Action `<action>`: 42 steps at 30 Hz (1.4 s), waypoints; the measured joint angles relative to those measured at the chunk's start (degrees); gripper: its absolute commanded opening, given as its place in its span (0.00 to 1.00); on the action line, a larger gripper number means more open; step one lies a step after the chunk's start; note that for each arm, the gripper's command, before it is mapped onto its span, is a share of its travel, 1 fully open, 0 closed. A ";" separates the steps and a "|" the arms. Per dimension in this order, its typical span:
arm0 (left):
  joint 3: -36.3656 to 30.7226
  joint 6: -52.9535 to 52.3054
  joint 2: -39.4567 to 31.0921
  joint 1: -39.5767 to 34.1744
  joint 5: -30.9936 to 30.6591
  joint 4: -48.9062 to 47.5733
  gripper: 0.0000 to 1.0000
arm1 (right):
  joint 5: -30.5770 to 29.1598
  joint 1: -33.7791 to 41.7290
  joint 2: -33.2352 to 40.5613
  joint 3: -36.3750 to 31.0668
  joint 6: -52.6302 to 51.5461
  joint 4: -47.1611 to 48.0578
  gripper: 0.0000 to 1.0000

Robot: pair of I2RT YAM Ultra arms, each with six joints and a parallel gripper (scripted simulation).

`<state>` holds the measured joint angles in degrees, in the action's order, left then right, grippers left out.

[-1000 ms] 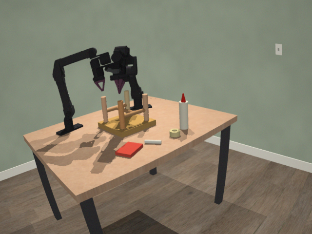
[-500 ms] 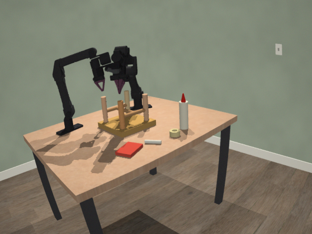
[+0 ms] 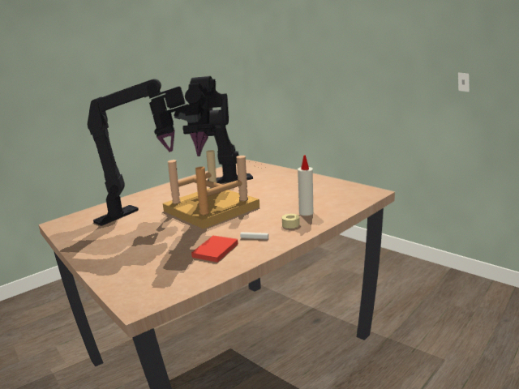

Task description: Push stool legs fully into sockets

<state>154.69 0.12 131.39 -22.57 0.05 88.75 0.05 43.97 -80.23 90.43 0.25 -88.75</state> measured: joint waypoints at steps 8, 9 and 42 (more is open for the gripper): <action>0.02 0.00 -0.07 0.02 0.02 0.02 0.00 | 0.00 0.00 0.02 -0.07 0.00 0.04 0.00; 0.00 0.00 -0.04 0.02 0.02 0.04 0.00 | 0.00 0.00 0.07 -0.13 0.00 -0.09 0.00; -9.46 0.00 -3.48 0.02 0.02 -3.06 0.00 | 0.02 0.04 0.15 -0.13 0.00 -0.02 0.00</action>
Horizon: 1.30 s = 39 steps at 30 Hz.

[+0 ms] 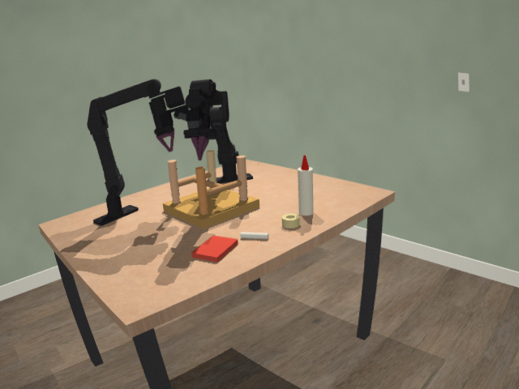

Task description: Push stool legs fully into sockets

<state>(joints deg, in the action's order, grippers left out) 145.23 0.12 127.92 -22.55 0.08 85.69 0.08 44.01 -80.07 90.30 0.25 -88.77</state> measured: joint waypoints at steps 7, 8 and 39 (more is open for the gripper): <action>-3.56 0.00 -1.44 0.00 0.00 -2.49 0.00 | 0.00 0.00 0.00 0.00 0.00 0.00 0.00; -4.13 0.00 -1.66 0.00 0.00 -2.86 0.00 | 0.00 0.00 0.00 0.00 0.00 0.00 0.00; -12.39 0.00 -4.90 0.00 0.00 -9.11 0.00 | 0.00 0.00 0.66 -4.13 0.00 2.16 0.00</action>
<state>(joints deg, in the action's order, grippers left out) 132.84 0.12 123.02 -22.55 0.08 76.58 0.08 44.01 -79.42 86.17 0.25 -86.61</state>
